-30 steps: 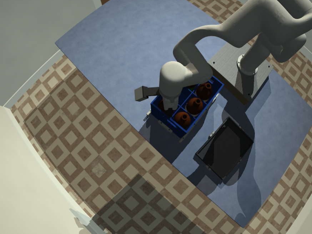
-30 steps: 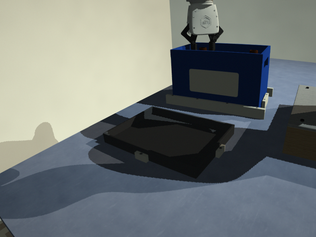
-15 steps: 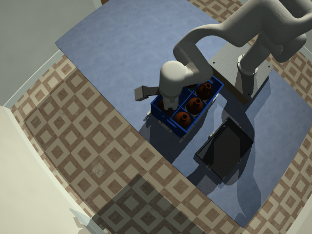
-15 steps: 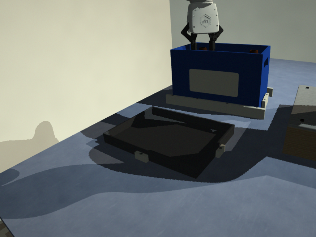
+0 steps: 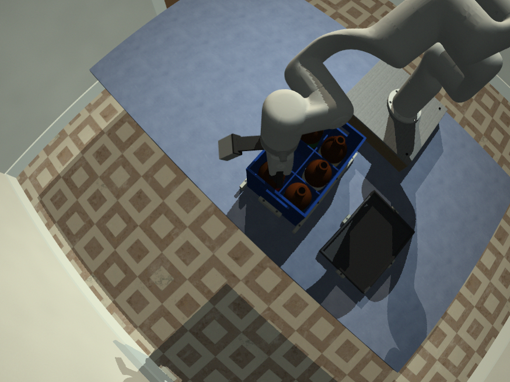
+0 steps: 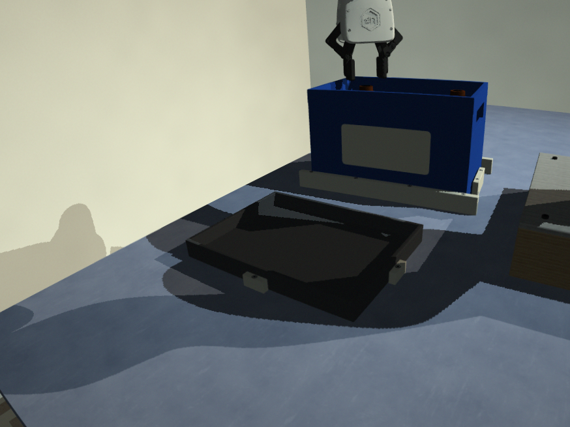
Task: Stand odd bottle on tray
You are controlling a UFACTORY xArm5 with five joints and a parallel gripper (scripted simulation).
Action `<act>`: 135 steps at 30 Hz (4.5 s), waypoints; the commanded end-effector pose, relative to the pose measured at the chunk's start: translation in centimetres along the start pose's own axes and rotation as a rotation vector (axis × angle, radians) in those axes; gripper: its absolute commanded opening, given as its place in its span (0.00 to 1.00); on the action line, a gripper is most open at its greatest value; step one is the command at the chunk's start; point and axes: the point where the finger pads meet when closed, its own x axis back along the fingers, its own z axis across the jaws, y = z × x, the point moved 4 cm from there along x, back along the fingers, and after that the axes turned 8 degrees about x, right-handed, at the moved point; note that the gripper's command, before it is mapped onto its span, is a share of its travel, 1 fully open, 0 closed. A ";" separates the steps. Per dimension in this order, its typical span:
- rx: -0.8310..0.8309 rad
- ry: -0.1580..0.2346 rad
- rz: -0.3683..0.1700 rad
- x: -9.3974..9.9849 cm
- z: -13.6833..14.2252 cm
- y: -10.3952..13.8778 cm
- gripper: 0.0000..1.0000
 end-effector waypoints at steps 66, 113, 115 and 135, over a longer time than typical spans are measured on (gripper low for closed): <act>0.000 -0.001 0.004 5.0 -4.6 3.1 0.00; 0.000 -0.001 0.004 5.0 -7.4 5.4 0.65; 0.000 -0.001 0.004 4.9 -7.4 5.4 0.65; 0.000 -0.001 0.004 3.5 -7.4 5.3 0.65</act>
